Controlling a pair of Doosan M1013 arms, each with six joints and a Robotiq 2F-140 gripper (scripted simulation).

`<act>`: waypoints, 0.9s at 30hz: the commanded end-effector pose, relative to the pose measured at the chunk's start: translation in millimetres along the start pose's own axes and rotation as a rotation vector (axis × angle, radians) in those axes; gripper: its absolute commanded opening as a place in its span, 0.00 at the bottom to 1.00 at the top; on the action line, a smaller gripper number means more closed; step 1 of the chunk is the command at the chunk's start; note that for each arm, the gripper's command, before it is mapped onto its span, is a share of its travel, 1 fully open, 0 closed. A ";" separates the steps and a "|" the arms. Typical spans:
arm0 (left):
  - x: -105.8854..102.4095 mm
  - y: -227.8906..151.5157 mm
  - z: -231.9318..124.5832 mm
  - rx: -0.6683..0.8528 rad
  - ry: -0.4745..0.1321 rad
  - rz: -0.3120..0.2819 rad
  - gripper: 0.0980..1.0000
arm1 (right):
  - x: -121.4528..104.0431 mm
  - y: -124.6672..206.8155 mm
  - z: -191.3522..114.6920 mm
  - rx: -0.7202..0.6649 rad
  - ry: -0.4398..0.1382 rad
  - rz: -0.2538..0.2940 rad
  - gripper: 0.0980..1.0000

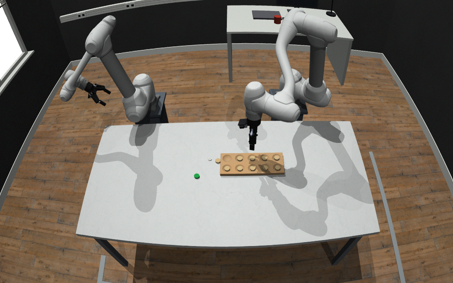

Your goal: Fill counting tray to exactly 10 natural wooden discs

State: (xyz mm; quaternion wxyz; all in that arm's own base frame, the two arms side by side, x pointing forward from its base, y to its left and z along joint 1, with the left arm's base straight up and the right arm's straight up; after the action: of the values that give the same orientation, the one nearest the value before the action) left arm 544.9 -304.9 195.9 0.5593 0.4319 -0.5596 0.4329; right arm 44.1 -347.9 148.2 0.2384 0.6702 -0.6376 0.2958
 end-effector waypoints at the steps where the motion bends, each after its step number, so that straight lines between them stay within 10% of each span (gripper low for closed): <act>1: 1.2 -2.8 4.2 0.005 0.000 0.002 0.28 | 0.8 2.0 -0.8 -0.007 0.009 -0.004 1.00; 12: -20.5 -56.2 200.7 0.261 -0.005 0.000 0.28 | 0.8 2.0 -0.8 -0.007 0.009 -0.004 1.00; 18: -114.1 -54.9 198.0 0.265 -0.002 -0.002 0.28 | 0.8 2.0 -0.8 -0.007 0.009 -0.004 1.00; 27: -117.4 -56.8 198.7 0.262 0.002 0.003 0.28 | 0.8 2.0 -0.8 -0.007 0.009 -0.004 1.00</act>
State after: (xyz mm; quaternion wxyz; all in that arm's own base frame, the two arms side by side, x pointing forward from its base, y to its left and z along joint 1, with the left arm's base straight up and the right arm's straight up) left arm 548.4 -510.7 77.3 0.4987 0.5024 -0.4984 0.5005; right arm 44.1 -347.9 148.2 0.2384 0.6702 -0.6376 0.2958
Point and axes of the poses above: on each arm, the point where the finger pads meet when closed, its own x axis back along the fingers, its own y axis across the jaws, z = x × y, the point moved 4 cm from there along x, back along the fingers, and after that the axes turned 1 degree about x, right-handed, at the moved point
